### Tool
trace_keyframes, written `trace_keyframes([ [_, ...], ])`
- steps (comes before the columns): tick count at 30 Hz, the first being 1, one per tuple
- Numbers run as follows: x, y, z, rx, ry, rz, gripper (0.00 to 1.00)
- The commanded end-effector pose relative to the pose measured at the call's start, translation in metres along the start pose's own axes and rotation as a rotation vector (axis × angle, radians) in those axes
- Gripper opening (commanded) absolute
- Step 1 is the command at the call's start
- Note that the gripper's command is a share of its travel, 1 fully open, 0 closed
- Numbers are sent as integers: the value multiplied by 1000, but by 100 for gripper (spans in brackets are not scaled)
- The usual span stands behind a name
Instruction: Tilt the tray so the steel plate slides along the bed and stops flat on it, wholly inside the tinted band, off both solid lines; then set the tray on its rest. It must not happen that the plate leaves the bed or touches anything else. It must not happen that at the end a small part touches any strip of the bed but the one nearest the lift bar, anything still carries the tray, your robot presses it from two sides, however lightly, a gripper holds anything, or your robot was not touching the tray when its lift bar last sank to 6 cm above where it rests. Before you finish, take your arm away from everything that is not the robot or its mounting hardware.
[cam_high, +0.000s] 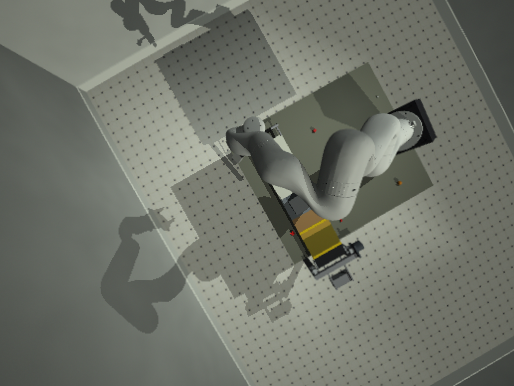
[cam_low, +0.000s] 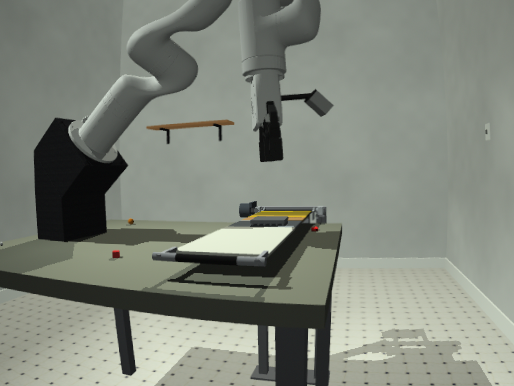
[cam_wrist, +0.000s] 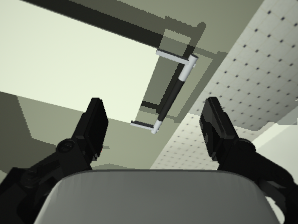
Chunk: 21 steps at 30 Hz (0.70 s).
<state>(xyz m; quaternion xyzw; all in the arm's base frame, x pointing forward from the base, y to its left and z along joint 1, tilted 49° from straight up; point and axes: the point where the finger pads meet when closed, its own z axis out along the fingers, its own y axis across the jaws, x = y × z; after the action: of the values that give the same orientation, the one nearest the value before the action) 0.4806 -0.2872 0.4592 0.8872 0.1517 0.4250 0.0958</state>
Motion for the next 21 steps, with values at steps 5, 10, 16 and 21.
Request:
trace_keyframes([
  [5, 1, 1, -1, -1, 1, -1, 100],
  [10, 1, 1, -1, -1, 1, -1, 100],
  [16, 1, 1, -1, -1, 1, -1, 100],
  [21, -49, 17, 18, -4, -21, 132, 100],
])
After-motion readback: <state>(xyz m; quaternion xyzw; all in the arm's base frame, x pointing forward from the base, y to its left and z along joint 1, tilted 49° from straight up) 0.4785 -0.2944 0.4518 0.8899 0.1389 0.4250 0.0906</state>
